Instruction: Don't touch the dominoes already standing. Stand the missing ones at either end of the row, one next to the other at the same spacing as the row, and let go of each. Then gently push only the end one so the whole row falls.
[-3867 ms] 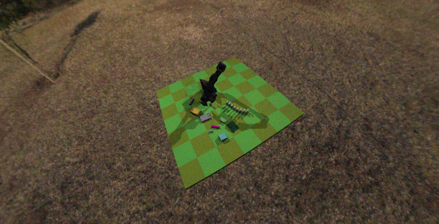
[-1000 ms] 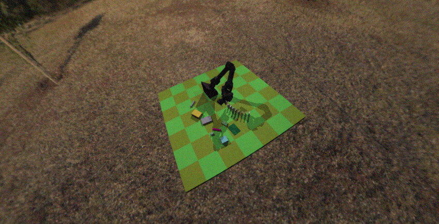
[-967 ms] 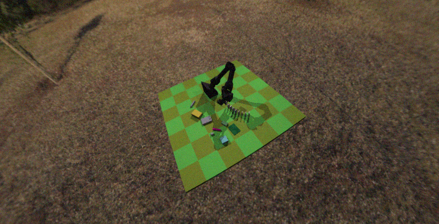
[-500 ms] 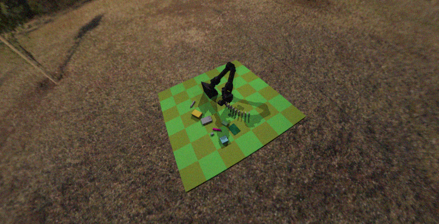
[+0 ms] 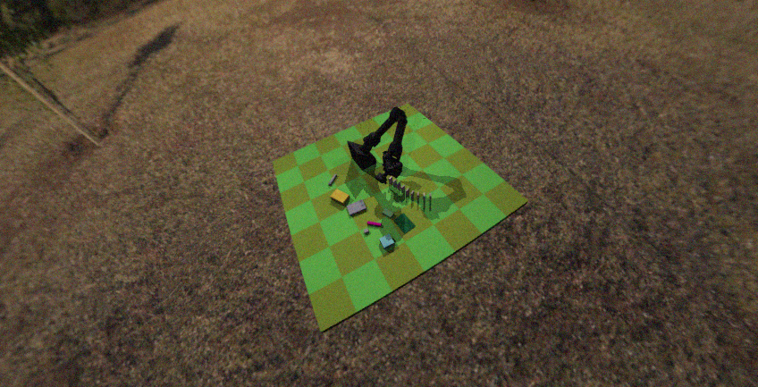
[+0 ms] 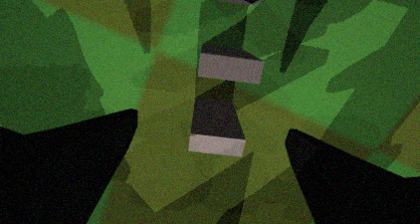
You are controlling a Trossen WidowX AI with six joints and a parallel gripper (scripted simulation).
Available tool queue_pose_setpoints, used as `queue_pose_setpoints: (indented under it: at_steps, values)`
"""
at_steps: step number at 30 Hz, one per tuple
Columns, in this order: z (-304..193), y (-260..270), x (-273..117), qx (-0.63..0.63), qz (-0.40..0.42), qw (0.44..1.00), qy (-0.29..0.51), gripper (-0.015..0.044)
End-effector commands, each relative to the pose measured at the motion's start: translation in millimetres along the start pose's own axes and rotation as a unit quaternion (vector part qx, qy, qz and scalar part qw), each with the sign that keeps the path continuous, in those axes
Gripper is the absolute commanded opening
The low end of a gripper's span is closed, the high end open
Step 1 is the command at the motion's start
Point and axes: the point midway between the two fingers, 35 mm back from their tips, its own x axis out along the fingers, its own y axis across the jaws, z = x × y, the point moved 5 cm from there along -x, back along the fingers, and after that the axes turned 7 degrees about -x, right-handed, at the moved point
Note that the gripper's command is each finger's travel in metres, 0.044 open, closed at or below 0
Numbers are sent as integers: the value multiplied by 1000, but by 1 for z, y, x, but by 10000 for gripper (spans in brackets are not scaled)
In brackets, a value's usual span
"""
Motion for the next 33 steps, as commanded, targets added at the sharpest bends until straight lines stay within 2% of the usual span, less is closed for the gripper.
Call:
queue_pose_setpoints:
  at_steps: [1, 3, 9, 15, 18, 24, 27, 31, 33]
  values:
    - [1, 0, -2, 3, 1, 1000, -1, 440]
    - [4, -3, -22, 3, -2, 1000, 0, 440]
    - [2, -3, -120, 1, -3, 1000, 2, 440]
    - [0, -1, -131, 1, -2, 1000, 1, 440]
    - [-3, -1, -125, 68, -2, 998, 1, 361]
    - [-15, 0, -103, 341, -2, 940, 1, 204]
    - [-22, 1, -92, 469, -1, 883, 0, 125]
    - [-32, 2, -77, 625, -1, 781, 0, 20]
    - [-36, 3, -70, 688, -1, 725, 0, 0]
